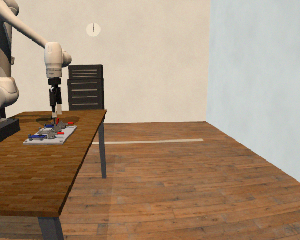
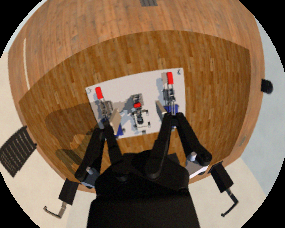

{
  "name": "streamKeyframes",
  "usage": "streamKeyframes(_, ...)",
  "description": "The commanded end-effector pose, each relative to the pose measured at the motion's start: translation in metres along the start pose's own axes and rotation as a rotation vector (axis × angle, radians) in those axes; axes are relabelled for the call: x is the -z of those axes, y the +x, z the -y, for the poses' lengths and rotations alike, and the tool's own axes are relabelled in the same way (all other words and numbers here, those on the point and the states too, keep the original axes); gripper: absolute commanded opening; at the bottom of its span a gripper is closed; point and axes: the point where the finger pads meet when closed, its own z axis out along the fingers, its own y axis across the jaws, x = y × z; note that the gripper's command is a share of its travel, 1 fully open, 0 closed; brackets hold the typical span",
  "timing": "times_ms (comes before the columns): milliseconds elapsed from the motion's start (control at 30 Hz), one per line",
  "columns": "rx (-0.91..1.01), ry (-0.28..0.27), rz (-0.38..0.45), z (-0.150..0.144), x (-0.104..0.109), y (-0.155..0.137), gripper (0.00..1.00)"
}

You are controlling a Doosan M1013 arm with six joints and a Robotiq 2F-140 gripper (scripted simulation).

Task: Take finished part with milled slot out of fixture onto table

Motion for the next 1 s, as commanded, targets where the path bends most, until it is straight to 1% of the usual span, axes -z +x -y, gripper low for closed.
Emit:
streamKeyframes(0, 0.002, 0.004, 0.0, 0.002, -0.004, 0.0, 0.58)
streamKeyframes(467, 0.002, 0.004, 0.0, 0.002, -0.004, -0.004, 0.58)
streamKeyframes(733, 0.002, 0.004, 0.0, 0.002, -0.004, -0.02, 0.58)
streamKeyframes(800, 0.002, 0.004, 0.0, 0.002, -0.004, -0.02, 0.58)
streamKeyframes(967, 0.002, 0.004, 0.0, 0.002, -0.004, -0.036, 0.58)
